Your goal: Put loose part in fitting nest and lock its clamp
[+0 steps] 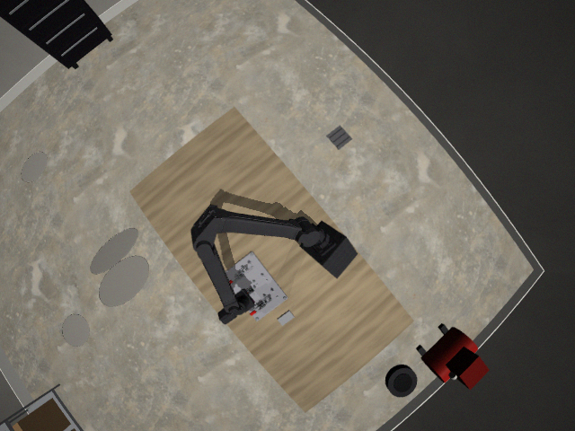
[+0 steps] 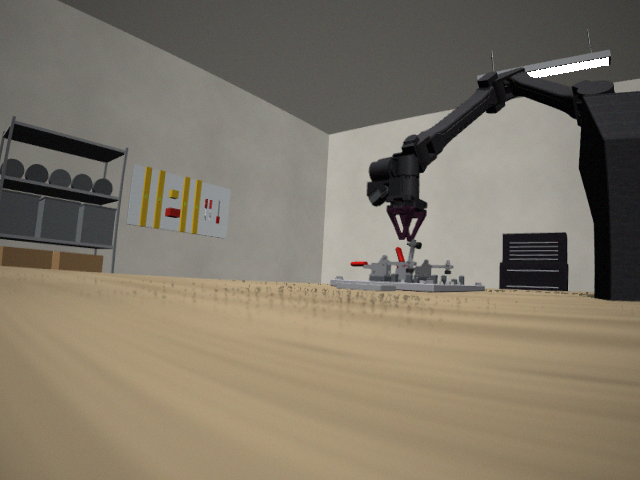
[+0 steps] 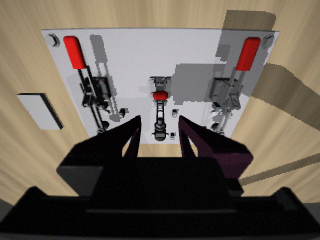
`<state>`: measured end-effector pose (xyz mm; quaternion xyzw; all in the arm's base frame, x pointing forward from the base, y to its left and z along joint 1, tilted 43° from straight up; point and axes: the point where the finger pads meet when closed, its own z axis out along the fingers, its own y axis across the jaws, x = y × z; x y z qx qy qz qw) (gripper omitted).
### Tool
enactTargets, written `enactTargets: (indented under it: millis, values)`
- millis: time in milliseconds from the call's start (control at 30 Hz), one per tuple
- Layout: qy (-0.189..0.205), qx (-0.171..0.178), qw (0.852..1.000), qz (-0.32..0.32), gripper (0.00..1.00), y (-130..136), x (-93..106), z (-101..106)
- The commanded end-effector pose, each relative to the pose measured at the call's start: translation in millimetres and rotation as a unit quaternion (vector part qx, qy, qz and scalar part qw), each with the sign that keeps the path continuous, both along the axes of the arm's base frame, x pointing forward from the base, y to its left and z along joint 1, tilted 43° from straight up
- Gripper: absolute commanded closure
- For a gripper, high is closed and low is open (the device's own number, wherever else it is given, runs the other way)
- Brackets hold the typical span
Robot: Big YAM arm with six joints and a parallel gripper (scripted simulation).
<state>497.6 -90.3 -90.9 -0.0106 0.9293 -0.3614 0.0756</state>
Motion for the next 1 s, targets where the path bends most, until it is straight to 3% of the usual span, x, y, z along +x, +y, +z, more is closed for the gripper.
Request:
enactTargets:
  millis: [0, 167, 200, 300, 500, 800, 967]
  values:
    - [0.002, 0.0, 1.0, -0.009, 0.55, -6, -1.5, -2]
    - [0.002, 0.0, 1.0, -0.009, 0.55, -6, -1.5, -2]
    - [0.002, 0.0, 1.0, -0.009, 0.08, -6, -1.5, -1]
    - [-0.01, 0.001, 1.0, 0.006, 0.08, 13, 4.9, 13]
    - [-0.008, 0.0, 1.0, 0.006, 0.08, 24, -0.6, 24]
    - [-0.023, 0.003, 1.0, 0.006, 0.08, 66, 4.4, 75]
    - [-0.024, 0.004, 1.0, 0.006, 0.08, 74, 2.8, 83]
